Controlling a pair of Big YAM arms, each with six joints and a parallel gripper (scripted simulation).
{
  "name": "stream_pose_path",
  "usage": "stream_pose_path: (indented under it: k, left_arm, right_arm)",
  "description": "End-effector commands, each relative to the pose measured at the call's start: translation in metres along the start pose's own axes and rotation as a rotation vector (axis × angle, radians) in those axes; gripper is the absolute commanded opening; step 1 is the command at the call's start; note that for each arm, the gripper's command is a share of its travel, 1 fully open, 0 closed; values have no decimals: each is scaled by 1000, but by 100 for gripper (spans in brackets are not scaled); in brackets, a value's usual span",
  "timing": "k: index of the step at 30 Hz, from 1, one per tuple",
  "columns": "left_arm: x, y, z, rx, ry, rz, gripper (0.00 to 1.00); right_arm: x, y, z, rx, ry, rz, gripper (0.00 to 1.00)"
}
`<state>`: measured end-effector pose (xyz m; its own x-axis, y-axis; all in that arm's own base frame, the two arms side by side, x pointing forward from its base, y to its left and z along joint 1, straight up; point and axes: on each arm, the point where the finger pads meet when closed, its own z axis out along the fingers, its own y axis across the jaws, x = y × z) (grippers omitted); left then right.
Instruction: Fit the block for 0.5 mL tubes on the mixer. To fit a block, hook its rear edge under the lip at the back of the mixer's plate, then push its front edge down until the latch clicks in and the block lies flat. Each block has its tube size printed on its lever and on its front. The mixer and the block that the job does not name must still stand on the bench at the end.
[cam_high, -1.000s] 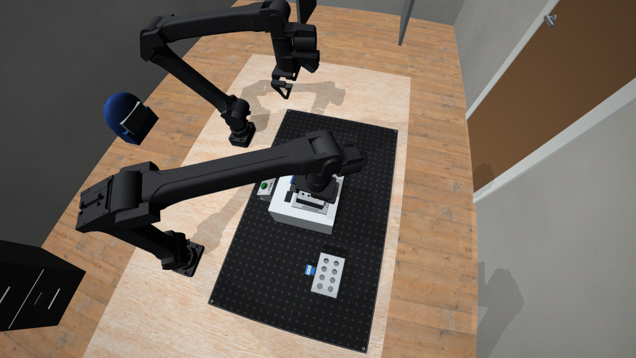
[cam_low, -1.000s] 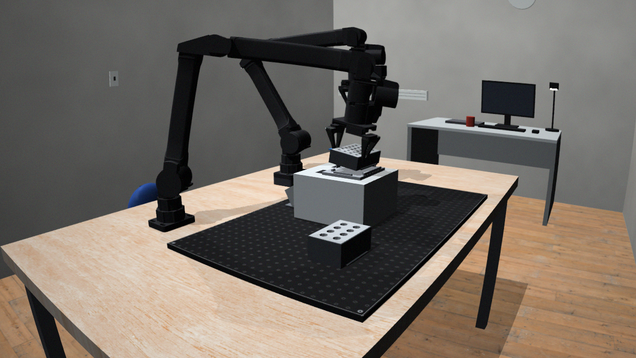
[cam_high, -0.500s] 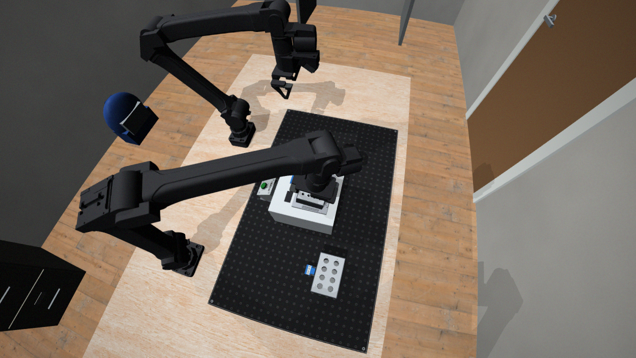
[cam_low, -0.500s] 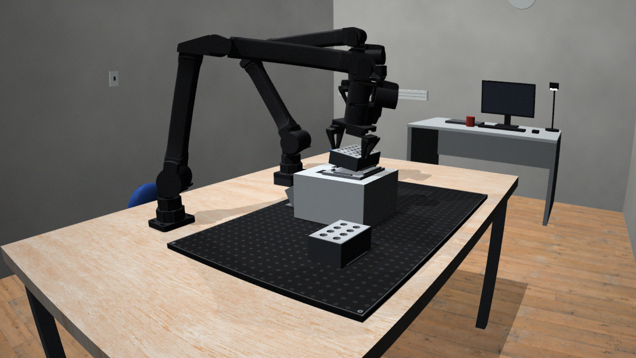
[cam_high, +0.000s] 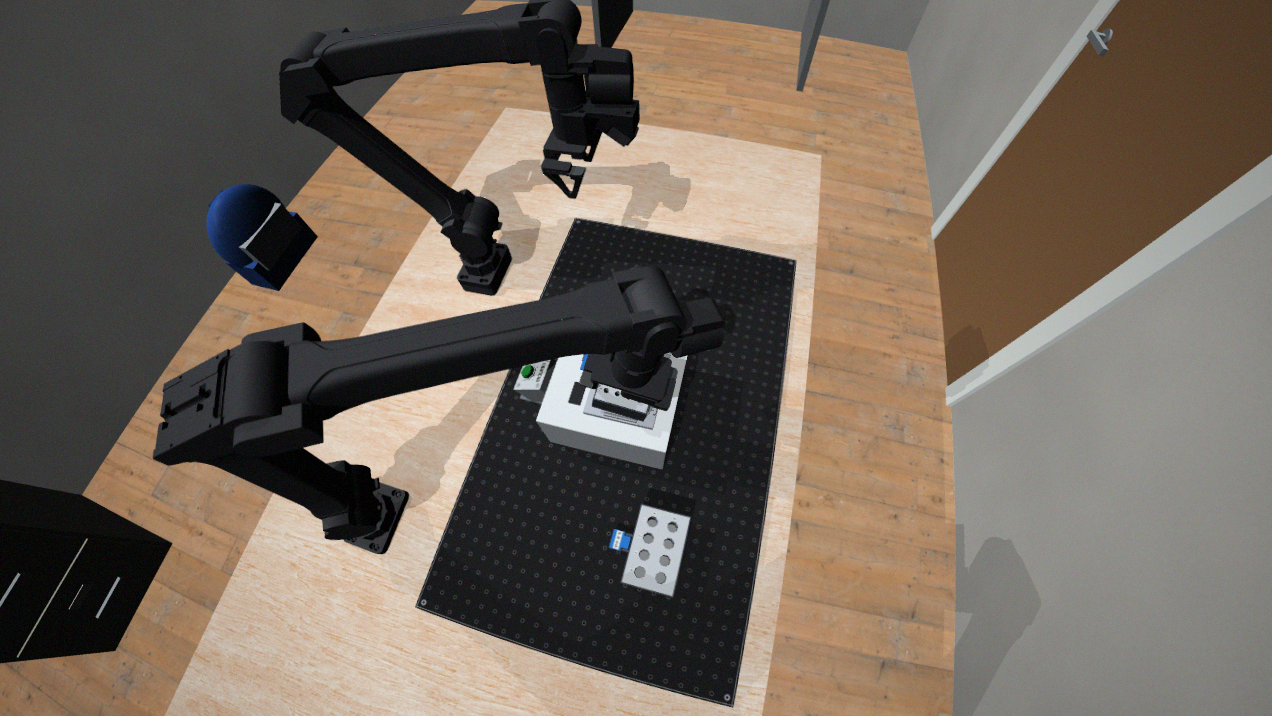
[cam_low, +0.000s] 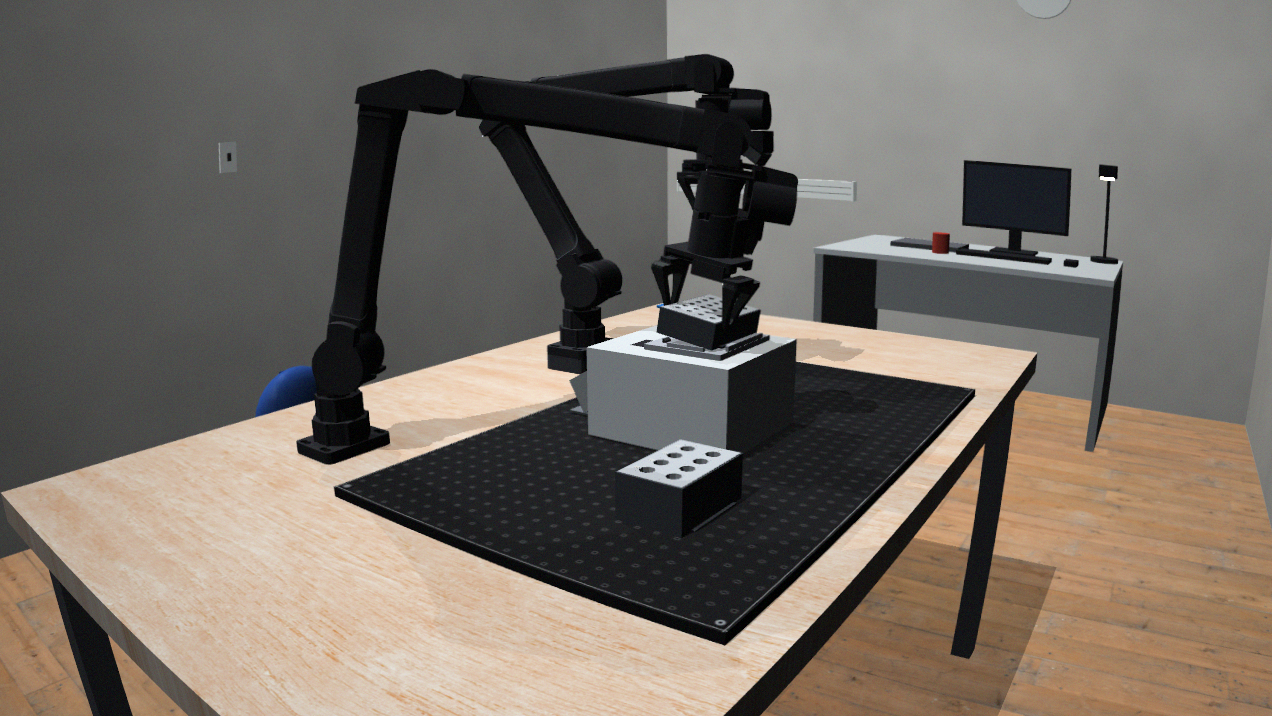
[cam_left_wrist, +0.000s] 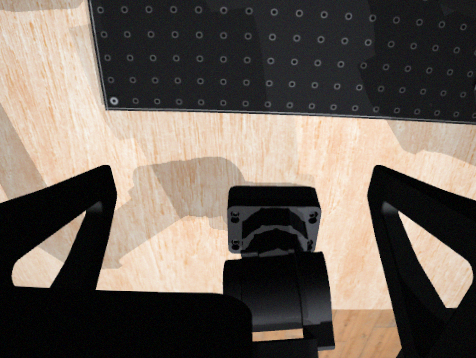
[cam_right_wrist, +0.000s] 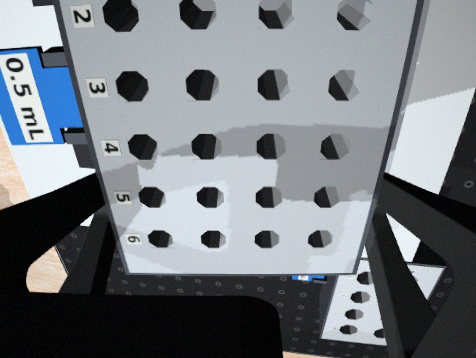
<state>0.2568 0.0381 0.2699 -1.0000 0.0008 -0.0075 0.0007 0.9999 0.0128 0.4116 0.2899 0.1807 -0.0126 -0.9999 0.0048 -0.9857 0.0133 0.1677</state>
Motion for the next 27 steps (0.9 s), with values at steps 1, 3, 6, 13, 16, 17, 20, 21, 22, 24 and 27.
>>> stream_pose_path:
  k: [1, 3, 6, 13, 16, 17, 20, 21, 22, 24, 27]
  left_arm:
    - [-2, 1, -9, -1, -13, 5, 100]
    - [-2, 1, -9, -1, -13, 5, 100]
    - [-1, 1, -9, -1, -13, 5, 100]
    - [-1, 1, -8, -1, -12, 4, 100]
    - [-1, 1, -8, -1, -12, 4, 100]
    - [-1, 1, -8, -1, -11, 4, 100]
    - [-1, 1, -8, -1, -11, 4, 100]
    - [-1, 1, -8, -1, -11, 4, 100]
    - [-1, 1, -8, -1, -11, 4, 100]
    - [-1, 1, -8, -1, -11, 4, 100]
    - [-1, 1, -8, -1, -11, 4, 100]
  right_arm:
    - [-4, -3, -32, 62, -56, -14, 0]
    - [-4, -3, -32, 62, -56, -14, 0]
    - [-8, -3, -38, 81, -48, -10, 0]
    - [-14, -7, -50, 99, -77, -7, 0]
    - [-16, -8, -55, 113, -87, -9, 0]
    - [-16, -8, -56, 115, -88, -9, 0]
    - [-16, -8, -57, 116, -89, -9, 0]
    - [-16, -8, -58, 118, -90, -9, 0]
    - [-16, -8, -59, 119, -91, -10, 0]
    - [-16, -8, -60, 121, -94, -10, 0]
    - [-17, -8, -63, 125, -97, -11, 0]
